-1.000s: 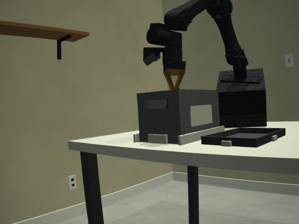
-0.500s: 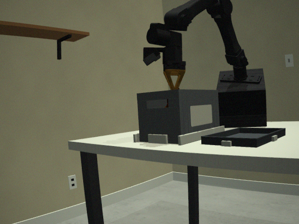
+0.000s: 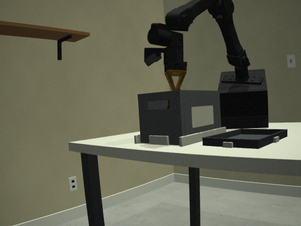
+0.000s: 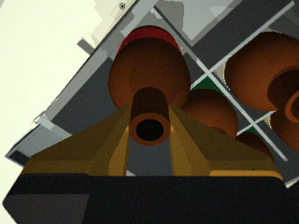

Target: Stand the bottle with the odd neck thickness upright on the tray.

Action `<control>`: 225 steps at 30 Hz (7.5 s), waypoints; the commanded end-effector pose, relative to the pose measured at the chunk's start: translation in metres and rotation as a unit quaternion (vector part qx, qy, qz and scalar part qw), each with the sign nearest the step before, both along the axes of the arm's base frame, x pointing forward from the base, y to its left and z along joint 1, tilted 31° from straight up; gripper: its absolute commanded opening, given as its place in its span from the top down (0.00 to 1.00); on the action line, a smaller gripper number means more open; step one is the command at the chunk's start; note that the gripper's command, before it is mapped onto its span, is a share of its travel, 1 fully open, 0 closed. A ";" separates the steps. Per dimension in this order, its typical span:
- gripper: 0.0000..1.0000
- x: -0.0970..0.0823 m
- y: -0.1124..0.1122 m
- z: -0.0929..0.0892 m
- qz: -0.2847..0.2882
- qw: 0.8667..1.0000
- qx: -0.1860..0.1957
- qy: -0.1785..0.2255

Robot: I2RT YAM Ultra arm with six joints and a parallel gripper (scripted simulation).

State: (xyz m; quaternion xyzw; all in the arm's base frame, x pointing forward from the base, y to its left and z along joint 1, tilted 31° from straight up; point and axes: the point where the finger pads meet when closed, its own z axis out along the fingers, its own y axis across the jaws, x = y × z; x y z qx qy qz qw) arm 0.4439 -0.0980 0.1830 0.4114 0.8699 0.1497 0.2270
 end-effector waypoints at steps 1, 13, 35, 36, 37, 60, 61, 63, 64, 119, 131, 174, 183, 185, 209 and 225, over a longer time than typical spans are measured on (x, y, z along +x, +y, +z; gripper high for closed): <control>1.00 -0.005 -0.010 0.040 -0.009 0.999 -0.015 -0.034; 1.00 -0.005 -0.010 0.040 -0.009 0.999 -0.015 -0.034; 1.00 -0.005 -0.010 0.040 -0.009 0.999 -0.015 -0.034; 1.00 -0.005 -0.010 0.040 -0.009 0.999 -0.015 -0.034; 1.00 -0.005 -0.010 0.040 -0.009 0.999 -0.015 -0.034; 1.00 -0.005 -0.010 0.040 -0.009 0.999 -0.015 -0.034; 1.00 -0.005 -0.010 0.040 -0.009 0.999 -0.015 -0.034; 1.00 -0.005 -0.010 0.040 -0.009 0.999 -0.015 -0.034; 1.00 -0.005 -0.010 0.040 -0.009 0.999 -0.015 -0.034; 1.00 -0.010 -0.010 0.053 -0.008 0.999 -0.014 -0.035; 1.00 -0.012 -0.011 0.060 -0.008 0.999 -0.014 -0.035; 1.00 -0.013 -0.011 0.060 -0.009 0.999 -0.015 -0.035; 1.00 -0.013 -0.011 0.060 -0.009 0.999 -0.015 -0.035; 1.00 -0.013 -0.011 0.060 -0.009 0.999 -0.015 -0.035; 1.00 -0.016 -0.011 0.066 -0.008 0.999 -0.014 -0.035; 1.00 -0.023 -0.013 0.080 -0.007 0.999 -0.014 -0.035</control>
